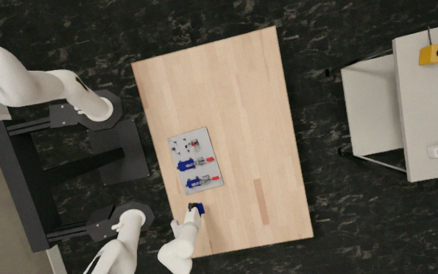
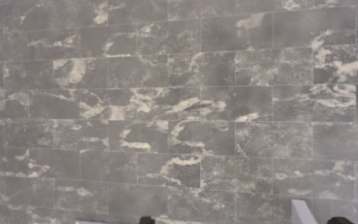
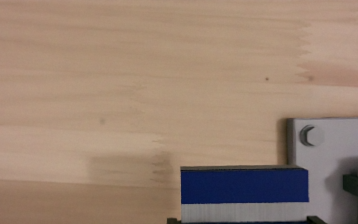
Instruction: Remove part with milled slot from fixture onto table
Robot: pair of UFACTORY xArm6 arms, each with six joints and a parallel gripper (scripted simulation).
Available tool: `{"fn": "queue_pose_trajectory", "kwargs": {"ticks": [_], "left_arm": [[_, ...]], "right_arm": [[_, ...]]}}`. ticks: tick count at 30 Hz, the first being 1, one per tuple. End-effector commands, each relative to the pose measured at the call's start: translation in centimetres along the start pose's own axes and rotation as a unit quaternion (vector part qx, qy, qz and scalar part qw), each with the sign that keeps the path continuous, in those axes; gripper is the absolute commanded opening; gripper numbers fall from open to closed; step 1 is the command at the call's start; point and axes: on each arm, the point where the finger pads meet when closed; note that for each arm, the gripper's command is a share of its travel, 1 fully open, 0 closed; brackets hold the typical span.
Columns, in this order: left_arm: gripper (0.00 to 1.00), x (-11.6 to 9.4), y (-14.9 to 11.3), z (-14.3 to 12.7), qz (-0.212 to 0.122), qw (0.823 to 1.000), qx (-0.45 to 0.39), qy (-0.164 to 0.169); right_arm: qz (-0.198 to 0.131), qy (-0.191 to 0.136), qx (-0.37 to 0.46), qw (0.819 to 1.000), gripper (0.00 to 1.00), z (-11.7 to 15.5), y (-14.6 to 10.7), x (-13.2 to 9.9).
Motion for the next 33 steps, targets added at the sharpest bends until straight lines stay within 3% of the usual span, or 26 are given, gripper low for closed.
{"fn": "queue_pose_trajectory", "kwargs": {"ticks": [1, 19, 33], "left_arm": [[1.00, -0.1, 0.1, 0.0, 0.002, 1.000, 0.000, 0.000], [1.00, -0.1, 0.1, 0.0, 0.002, 1.000, 0.000, 0.000], [1.00, -0.1, 0.1, 0.0, 0.002, 1.000, 0.000, 0.000]], "right_arm": [[-0.001, 0.000, 0.000, 1.000, 0.00, 0.0, -0.1, -0.1], [-0.001, 0.000, 0.000, 1.000, 0.00, 0.0, -0.1, 0.4], [-0.001, 0.000, 0.000, 1.000, 0.00, 0.0, -0.1, 3.4]]}}
Point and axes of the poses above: on each arm, the point where the finger pads meet when closed, its own x axis out along the fingers, its own z axis across the jaws, y = z × x, and after that the axes turned 13 degrees about x, right-handed
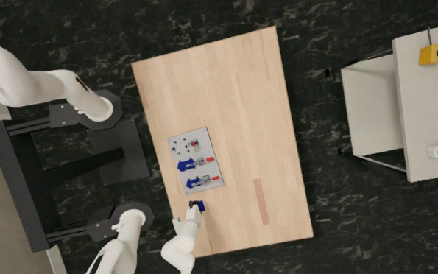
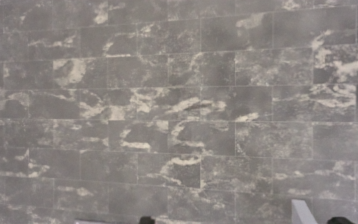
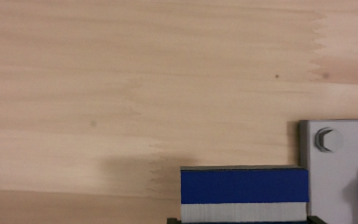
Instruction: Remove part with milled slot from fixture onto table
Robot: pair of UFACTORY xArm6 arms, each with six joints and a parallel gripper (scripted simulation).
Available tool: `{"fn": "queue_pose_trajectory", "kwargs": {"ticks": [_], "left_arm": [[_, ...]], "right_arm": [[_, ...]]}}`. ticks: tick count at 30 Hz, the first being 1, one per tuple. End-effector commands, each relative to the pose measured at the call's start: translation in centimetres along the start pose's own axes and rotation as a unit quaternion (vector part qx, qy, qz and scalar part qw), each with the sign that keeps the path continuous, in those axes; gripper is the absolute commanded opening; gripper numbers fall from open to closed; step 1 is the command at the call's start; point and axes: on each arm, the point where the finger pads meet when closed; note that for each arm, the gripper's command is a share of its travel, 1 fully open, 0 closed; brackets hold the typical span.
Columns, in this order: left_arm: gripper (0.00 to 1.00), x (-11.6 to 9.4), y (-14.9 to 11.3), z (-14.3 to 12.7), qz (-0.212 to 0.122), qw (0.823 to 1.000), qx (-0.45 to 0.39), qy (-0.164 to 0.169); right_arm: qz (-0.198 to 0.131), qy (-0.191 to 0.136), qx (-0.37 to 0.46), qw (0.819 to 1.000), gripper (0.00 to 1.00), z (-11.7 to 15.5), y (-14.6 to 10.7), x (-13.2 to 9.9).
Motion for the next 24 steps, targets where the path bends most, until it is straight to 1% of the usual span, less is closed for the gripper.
{"fn": "queue_pose_trajectory", "kwargs": {"ticks": [1, 3, 18, 24], "left_arm": [[1.00, -0.1, 0.1, 0.0, 0.002, 1.000, 0.000, 0.000], [1.00, -0.1, 0.1, 0.0, 0.002, 1.000, 0.000, 0.000], [1.00, -0.1, 0.1, 0.0, 0.002, 1.000, 0.000, 0.000], [1.00, -0.1, 0.1, 0.0, 0.002, 1.000, 0.000, 0.000]], "right_arm": [[-0.003, 0.001, 0.000, 1.000, 0.00, 0.0, -0.2, 1.1], [-0.003, 0.001, 0.000, 1.000, 0.00, 0.0, -0.2, 1.1], [-0.002, 0.001, 0.000, 1.000, 0.00, 0.0, -0.2, 4.4], [-0.002, 0.001, 0.000, 1.000, 0.00, 0.0, -0.2, 4.9]]}}
Point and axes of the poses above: on each arm, the point where the finger pads meet when closed, its own x axis out along the fingers, its own z axis across the jaws, y = z × x, and after that the axes turned 13 degrees about x, right-handed
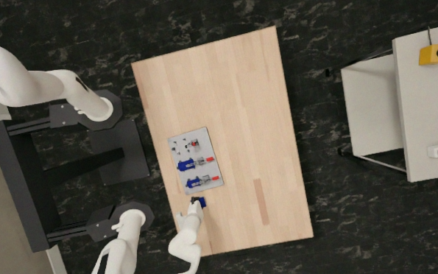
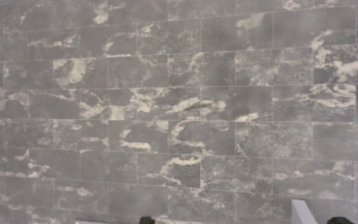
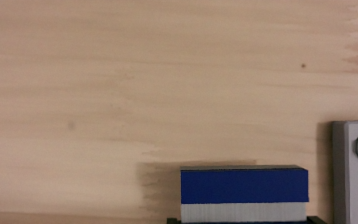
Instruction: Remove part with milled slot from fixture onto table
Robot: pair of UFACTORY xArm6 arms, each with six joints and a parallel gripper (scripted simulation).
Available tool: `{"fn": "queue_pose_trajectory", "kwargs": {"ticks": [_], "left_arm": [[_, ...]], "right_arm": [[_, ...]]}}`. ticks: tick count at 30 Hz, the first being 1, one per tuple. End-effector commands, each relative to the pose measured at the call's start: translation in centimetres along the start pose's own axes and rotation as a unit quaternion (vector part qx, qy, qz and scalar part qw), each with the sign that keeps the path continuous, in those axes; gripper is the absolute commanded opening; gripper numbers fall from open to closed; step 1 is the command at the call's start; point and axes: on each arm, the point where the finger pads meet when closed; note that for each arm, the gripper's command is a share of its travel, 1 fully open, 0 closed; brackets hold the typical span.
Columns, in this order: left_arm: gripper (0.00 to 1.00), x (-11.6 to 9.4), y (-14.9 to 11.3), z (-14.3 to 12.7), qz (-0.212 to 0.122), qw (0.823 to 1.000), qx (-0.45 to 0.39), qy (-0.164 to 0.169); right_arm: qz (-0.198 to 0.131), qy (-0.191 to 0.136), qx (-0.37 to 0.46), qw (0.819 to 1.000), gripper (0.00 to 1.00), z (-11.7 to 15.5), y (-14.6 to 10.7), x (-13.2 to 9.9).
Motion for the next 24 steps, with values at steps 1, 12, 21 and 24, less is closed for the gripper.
{"fn": "queue_pose_trajectory", "kwargs": {"ticks": [1, 12, 21, 24], "left_arm": [[1.00, -0.14, 0.08, -0.03, 0.002, 1.000, 0.000, 0.000], [1.00, -0.14, 0.08, -0.03, 0.002, 1.000, 0.000, 0.000], [1.00, -0.14, 0.08, -0.03, 0.002, 1.000, 0.000, 0.000], [1.00, -0.14, 0.08, -0.03, 0.002, 1.000, 0.000, 0.000]], "right_arm": [[-0.003, 0.001, 0.000, 1.000, 0.00, 0.01, -0.12, 0.55], [-0.003, 0.001, 0.000, 1.000, 0.00, 0.01, -0.12, 1.19], [-0.003, 0.001, 0.000, 1.000, 0.00, 0.01, -0.12, 1.23], [-0.003, 0.001, 0.000, 1.000, 0.00, 0.01, -0.12, 1.23]]}}
Point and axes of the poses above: on each arm, the point where the finger pads meet when closed, its own x axis out along the fingers, its own z axis across the jaws, y = z × x, and after that the axes turned 13 degrees about x, right-handed
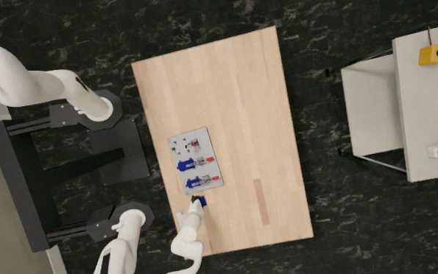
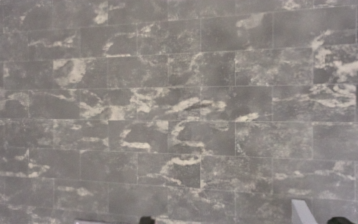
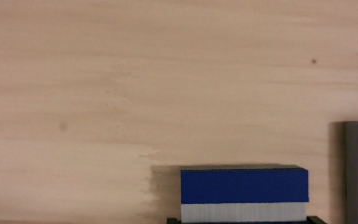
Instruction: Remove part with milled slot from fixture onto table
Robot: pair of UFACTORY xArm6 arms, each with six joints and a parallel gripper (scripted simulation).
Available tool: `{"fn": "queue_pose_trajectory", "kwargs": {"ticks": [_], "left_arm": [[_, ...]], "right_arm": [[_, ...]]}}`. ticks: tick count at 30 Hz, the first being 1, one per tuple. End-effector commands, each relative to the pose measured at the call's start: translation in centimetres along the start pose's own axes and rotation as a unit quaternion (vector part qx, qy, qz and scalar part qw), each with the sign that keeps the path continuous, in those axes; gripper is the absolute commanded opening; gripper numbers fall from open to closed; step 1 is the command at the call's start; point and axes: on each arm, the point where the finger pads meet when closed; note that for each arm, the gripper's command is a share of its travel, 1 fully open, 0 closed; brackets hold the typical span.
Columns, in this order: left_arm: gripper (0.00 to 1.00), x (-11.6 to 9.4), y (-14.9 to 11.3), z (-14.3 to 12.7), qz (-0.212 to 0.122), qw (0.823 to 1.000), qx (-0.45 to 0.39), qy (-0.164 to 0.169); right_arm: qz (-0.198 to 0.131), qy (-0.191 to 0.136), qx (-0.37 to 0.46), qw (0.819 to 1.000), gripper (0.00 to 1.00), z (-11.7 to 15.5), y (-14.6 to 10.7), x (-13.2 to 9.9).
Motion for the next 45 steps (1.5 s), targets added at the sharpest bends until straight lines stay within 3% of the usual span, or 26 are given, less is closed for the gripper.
{"fn": "queue_pose_trajectory", "kwargs": {"ticks": [1, 45], "left_arm": [[1.00, -0.14, 0.08, -0.03, 0.002, 1.000, 0.000, 0.000], [1.00, -0.14, 0.08, -0.03, 0.002, 1.000, 0.000, 0.000]], "right_arm": [[-0.001, 0.000, 0.000, 1.000, 0.00, 0.02, -0.10, -0.05], [-0.001, 0.000, 0.000, 1.000, 0.00, 0.02, -0.09, 0.67]]}}
Point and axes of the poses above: on each arm, the point where the finger pads meet when closed, its own x axis out along the fingers, its own z axis across the jaws, y = z × x, and after that the axes turned 13 degrees about x, right-handed
